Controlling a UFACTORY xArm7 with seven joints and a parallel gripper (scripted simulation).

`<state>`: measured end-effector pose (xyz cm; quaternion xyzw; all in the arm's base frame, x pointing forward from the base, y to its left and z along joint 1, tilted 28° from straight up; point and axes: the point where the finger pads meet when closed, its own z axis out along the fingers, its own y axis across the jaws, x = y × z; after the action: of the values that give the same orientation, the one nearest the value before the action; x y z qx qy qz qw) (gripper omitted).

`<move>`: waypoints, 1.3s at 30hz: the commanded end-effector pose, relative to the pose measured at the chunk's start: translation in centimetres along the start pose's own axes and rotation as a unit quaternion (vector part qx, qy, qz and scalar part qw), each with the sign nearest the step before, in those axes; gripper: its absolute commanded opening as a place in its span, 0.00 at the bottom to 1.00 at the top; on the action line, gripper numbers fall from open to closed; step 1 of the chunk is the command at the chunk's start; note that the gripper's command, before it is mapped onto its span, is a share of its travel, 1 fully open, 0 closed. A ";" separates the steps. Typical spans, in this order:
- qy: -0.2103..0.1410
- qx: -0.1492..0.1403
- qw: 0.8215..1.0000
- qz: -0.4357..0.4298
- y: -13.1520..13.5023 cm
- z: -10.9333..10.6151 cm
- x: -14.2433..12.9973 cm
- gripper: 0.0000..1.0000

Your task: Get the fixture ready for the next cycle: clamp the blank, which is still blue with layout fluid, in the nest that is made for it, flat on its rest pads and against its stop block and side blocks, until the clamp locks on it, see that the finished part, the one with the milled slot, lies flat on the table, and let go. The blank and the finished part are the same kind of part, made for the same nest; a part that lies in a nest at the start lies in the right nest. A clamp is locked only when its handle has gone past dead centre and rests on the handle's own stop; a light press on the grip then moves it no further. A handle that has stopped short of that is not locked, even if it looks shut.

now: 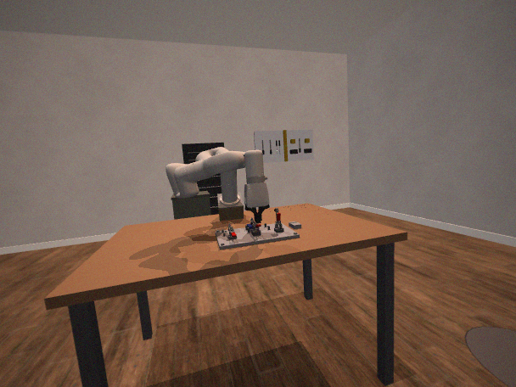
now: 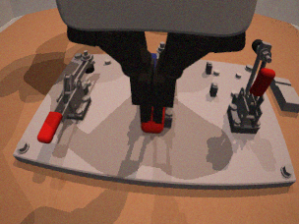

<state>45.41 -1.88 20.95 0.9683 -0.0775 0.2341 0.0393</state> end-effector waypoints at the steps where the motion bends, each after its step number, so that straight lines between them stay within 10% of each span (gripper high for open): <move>1: 0.002 0.000 1.000 0.000 0.0 -0.1 0.1 0.00; 39: 0.002 0.000 1.000 0.000 0.0 0.3 0.1 0.00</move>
<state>45.61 -1.93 20.57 0.9683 -0.0775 0.2342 0.0394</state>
